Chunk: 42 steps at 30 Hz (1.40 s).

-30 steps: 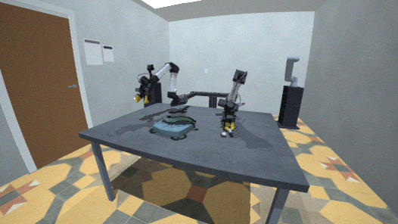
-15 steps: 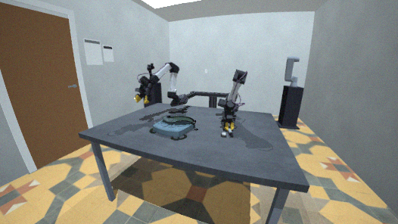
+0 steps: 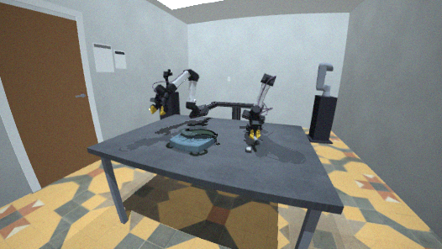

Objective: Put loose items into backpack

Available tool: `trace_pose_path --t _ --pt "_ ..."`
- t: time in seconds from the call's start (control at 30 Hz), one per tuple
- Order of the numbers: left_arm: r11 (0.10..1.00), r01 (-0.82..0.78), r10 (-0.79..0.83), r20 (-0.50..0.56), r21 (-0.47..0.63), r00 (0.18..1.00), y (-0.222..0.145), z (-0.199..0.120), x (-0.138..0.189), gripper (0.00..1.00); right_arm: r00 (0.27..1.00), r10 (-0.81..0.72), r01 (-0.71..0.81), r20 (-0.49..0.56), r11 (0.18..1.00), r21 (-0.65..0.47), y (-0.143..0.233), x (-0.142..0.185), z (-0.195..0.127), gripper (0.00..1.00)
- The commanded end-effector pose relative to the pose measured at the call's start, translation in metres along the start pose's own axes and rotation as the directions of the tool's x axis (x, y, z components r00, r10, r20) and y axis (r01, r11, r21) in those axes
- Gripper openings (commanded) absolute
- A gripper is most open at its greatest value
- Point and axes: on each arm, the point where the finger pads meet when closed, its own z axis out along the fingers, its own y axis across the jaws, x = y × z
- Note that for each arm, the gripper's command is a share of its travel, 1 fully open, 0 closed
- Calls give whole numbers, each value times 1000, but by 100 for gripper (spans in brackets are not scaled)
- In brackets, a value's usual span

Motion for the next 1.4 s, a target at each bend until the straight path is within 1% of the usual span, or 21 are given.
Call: trace_pose_path --t 0.0,0.07,0.13,0.47,0.77,0.8,0.83,0.87,0.9,0.93,1.07,1.13,1.2,1.27,1.37 --pt "1000 -2 1 -41 -13 999 1 -11 -13 15 1000 -5 5 16 1000 1 0 -5 -2 90" --pt "1000 -1 1 -41 -13 999 1 -18 -21 15 1000 -5 5 16 1000 1 0 -5 -2 90" --pt "1000 -1 1 -41 -13 999 1 -18 -21 15 1000 -5 5 16 1000 1 0 -5 -2 90" --pt "1000 3 -4 -42 -13 999 1 -52 -60 15 1000 -5 5 16 1000 1 0 -5 -2 90" --pt "1000 0 -1 -47 -15 999 3 -54 -56 15 1000 -5 5 16 1000 1 0 -5 -2 90" --pt "1000 -14 13 -58 -11 998 2 -53 -48 15 1000 -5 5 16 1000 1 0 -5 -2 90" --pt "1000 -1 0 -49 -15 999 2 -53 -56 15 1000 -5 5 16 1000 1 0 -5 -2 90" --pt "1000 -3 2 -52 -12 999 2 -53 -55 15 1000 -5 5 16 1000 1 0 -5 -2 90" --pt "999 -47 48 -59 18 997 -8 -55 -50 15 1000 -5 5 16 1000 1 0 -5 -2 90" --pt "995 -90 94 -82 50 992 -18 -59 -31 15 1000 -5 5 16 1000 1 0 -5 -2 90" --pt "970 -178 190 -57 166 980 -54 -71 -24 15 1000 -5 5 16 1000 1 0 -5 -2 90" --pt "953 -209 221 -29 220 975 -74 -76 -31 15 1000 -5 5 16 1000 1 0 -5 -2 90" --pt "928 -252 265 -13 274 964 -93 -81 -28 15 1000 -5 5 16 1000 1 0 -5 -2 90" --pt "928 -252 265 -13 274 964 -93 -81 -28 15 1000 -5 5 16 1000 1 0 -5 -2 90" --pt "879 -318 336 12 354 942 -121 -90 -20 15 1000 -5 5 16 1000 1 0 -5 -2 90"
